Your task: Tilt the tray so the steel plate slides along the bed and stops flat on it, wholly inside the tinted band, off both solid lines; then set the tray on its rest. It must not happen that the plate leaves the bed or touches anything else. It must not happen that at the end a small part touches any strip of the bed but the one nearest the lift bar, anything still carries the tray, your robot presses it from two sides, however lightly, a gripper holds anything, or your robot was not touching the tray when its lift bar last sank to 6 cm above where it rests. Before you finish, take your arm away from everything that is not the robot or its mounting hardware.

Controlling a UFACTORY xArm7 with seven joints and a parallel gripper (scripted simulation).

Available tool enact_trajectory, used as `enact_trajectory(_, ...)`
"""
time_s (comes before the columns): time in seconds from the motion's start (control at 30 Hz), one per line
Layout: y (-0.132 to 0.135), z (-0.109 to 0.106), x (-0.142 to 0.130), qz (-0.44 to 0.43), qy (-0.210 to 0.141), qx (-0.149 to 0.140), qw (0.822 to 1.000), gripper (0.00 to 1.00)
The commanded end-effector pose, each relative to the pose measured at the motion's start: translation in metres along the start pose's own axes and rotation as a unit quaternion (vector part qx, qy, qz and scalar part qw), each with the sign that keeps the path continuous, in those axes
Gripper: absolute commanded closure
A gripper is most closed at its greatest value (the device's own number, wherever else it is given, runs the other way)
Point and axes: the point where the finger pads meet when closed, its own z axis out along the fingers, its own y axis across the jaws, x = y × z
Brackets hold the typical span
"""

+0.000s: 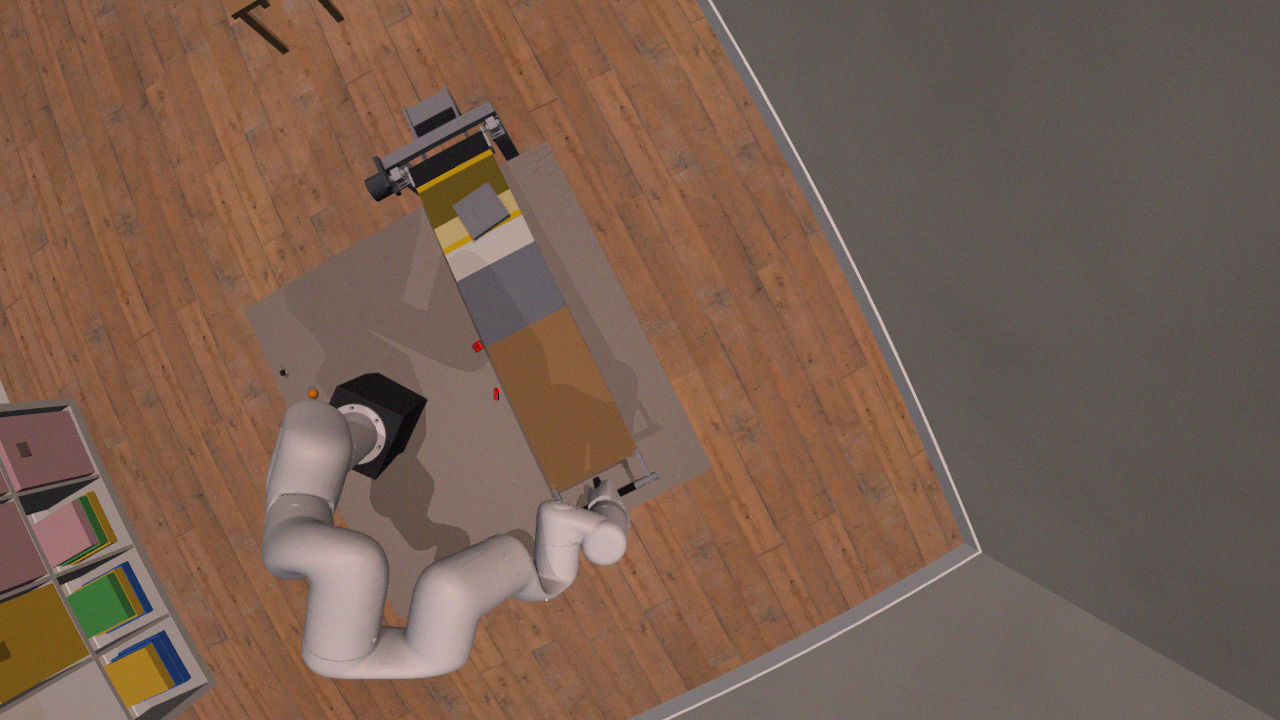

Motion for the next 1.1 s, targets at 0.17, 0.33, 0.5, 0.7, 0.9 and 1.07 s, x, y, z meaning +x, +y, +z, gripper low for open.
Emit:
enact_trajectory(0.17, 0.013, -0.076, -0.001, 0.0, -0.002, 0.002, 1.0, 1.0)
enact_trajectory(0.33, -0.001, -0.006, -0.001, 0.0, -0.002, 0.002, 1.0, 1.0)
enact_trajectory(0.5, -0.001, -0.006, -0.001, 0.0, -0.002, 0.002, 1.0, 1.0)
enact_trajectory(0.7, -0.002, -0.001, -0.002, 0.0, -0.002, 0.002, 1.0, 1.0)
enact_trajectory(0.9, -0.002, 0.0, -0.002, 0.0, -0.002, 0.002, 1.0, 1.0)
enact_trajectory(1.07, -0.002, 0.0, -0.002, 0.0, -0.002, 0.002, 1.0, 1.0)
